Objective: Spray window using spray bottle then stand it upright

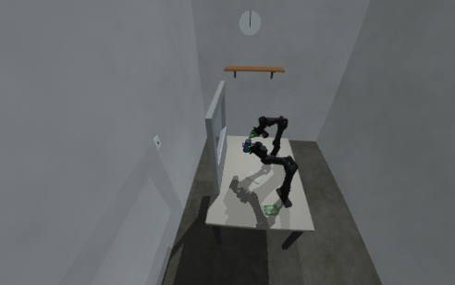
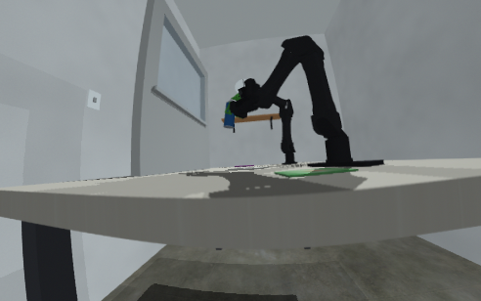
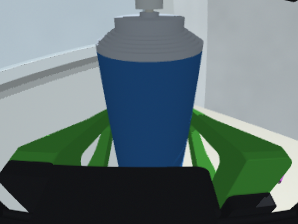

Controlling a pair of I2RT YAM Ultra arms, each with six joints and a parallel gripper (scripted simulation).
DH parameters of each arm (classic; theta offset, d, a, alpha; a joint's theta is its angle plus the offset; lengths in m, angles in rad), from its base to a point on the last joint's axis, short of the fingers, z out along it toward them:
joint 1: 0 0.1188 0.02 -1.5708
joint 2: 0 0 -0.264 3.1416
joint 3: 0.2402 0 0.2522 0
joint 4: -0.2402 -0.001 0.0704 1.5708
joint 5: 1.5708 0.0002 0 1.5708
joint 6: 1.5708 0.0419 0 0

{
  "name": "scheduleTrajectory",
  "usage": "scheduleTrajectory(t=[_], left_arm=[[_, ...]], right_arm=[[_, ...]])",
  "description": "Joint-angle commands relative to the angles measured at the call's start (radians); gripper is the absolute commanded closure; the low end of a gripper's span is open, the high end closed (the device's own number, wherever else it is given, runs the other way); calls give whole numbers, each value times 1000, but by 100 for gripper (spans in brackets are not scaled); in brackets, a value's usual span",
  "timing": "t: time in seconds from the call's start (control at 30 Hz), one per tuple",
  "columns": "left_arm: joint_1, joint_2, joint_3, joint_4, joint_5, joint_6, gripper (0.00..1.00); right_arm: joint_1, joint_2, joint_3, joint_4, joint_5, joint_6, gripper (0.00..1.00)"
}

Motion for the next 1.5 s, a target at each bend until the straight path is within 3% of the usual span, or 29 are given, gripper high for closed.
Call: scheduleTrajectory(t=[0.0, 1.33, 1.47], left_arm=[[-10, -60, 50, 149, 36, 10, 100], [-10, -60, 50, 149, 36, 10, 100], [-6, -60, 50, 149, 37, 5, 100]], right_arm=[[-1, 6, -46, -82, -34, 2, 100], [-2, 8, -46, -82, -34, 2, 100], [2, -37, -44, -60, -36, 0, 100]])
